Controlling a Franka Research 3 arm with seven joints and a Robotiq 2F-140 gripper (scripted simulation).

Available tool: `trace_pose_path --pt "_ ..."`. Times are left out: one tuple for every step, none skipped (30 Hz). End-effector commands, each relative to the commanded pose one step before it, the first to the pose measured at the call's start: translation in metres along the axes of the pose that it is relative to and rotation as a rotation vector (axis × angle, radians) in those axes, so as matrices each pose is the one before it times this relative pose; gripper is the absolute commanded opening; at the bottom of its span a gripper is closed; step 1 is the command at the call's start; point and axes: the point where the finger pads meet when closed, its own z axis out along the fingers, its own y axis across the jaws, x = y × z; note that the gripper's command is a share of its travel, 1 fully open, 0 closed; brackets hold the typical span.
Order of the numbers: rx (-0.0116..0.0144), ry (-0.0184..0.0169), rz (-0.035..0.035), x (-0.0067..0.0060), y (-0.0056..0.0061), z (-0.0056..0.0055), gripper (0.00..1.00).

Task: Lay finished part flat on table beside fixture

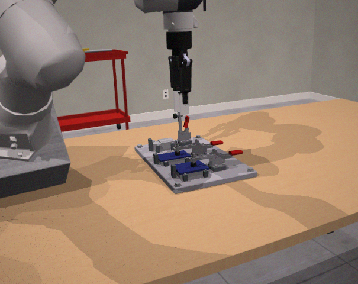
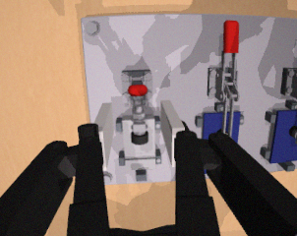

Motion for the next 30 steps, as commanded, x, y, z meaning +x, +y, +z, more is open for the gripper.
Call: trace_pose_path --pt "-0.00055 -0.00219 -0.00268 0.00035 0.00081 -0.00107 0.28" --pt "0.0 0.0 0.0 0.0 0.0 0.0 0.28" --pt "0.0 0.0 0.0 0.0 0.0 0.00001 0.58" --pt "0.0 0.0 0.0 0.0 0.0 0.00005 0.58" --pt "0.0 0.0 0.0 0.0 0.0 0.00013 0.58" --pt "0.0 0.0 0.0 0.0 0.0 0.00022 0.58" --pt "0.0 0.0 0.0 0.0 0.0 0.00033 0.58" --pt "0.0 0.0 0.0 0.0 0.0 0.00045 0.58" --pt "0.0 0.0 0.0 0.0 0.0 0.00056 0.58" --pt "0.0 0.0 0.0 0.0 0.0 0.00066 0.58" --pt "0.0 0.0 -0.00001 -0.00001 0.0 0.00075 0.58" --pt "0.0 0.0 0.0 0.0 0.0 0.00081 0.58" --pt "0.0 0.0 0.0 0.0 0.0 0.0 0.58" --pt "0.0 0.0 0.0 0.0 0.0 0.0 0.58" --pt "0.0 0.0 0.0 0.0 0.0 0.00084 0.58" --pt "0.0 0.0 0.0 0.0 0.0 0.00087 0.58" --pt "0.0 0.0 0.0 0.0 0.0 0.00087 0.58" --pt "0.0 0.0 0.0 0.0 0.0 0.00084 0.58" --pt "0.0 0.0 0.0 0.0 0.0 0.00079 0.58" --pt "0.0 0.0 0.0 0.0 0.0 0.00072 0.58" --pt "0.0 0.0 0.0 0.0 0.0 0.00063 0.58" --pt "0.0 0.0 0.0 0.0 0.0 0.00053 0.58" --pt "0.0 0.0 0.0 0.0 0.0 0.00043 0.58" --pt "0.0 0.0 0.0 0.0 0.0 0.00032 0.58" --pt "0.0 0.0 0.0 0.0 0.0 0.00021 0.58" --pt "0.0 0.0 0.0 0.0 0.0 0.00012 0.58" --pt "0.0 0.0 0.0 0.0 0.0 0.00005 0.58" --pt "0.0 0.0 0.0 0.0 0.0 0.00001 0.58" --pt "0.0 0.0 0.0 -0.00001 0.0 0.0 0.58" --pt "0.0 0.0 0.0 0.0 0.0 0.0 0.58"
